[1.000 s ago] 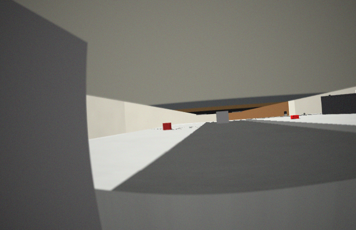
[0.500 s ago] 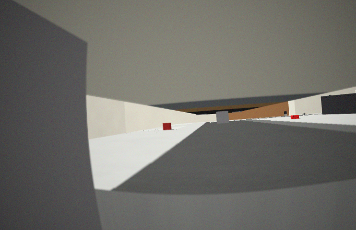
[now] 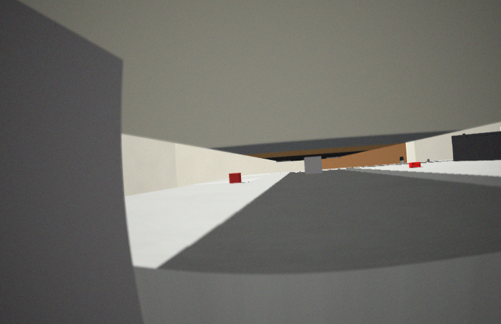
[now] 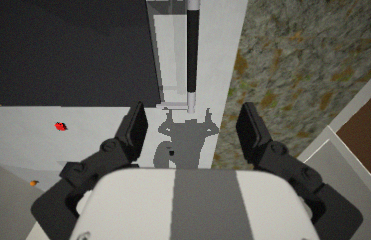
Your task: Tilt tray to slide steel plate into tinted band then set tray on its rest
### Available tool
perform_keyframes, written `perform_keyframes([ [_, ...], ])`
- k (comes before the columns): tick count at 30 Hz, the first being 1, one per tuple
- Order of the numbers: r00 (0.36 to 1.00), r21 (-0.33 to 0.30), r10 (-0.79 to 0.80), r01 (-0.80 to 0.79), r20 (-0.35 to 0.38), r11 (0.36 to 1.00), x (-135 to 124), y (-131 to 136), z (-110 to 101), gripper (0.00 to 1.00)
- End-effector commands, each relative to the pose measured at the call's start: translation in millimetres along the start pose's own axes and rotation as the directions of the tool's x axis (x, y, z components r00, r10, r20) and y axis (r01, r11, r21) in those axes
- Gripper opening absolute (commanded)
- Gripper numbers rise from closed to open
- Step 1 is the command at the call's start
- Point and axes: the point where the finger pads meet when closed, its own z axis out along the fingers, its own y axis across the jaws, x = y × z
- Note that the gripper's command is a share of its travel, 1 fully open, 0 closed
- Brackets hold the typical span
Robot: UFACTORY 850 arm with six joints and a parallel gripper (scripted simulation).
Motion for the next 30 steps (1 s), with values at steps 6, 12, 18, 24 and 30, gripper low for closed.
perform_keyframes([
  [6, 1.000, -0.001, 0.005, -0.005, -0.002, 1.000, 0.8, 0.5, -1.1, 1.00],
  [12, 0.997, -0.001, 0.073, -0.073, -0.002, 0.997, 0.8, 0.5, 0.0, 1.00],
  [18, 0.976, -0.001, 0.217, -0.217, -0.002, 0.976, 1.0, 0.6, 2.3, 1.00],
  [24, 0.943, -0.001, 0.333, -0.333, -0.002, 0.943, 1.1, 0.6, 4.3, 1.00],
  [30, 0.892, 0.000, 0.453, -0.453, -0.002, 0.892, 1.1, 0.6, 6.5, 1.00],
])
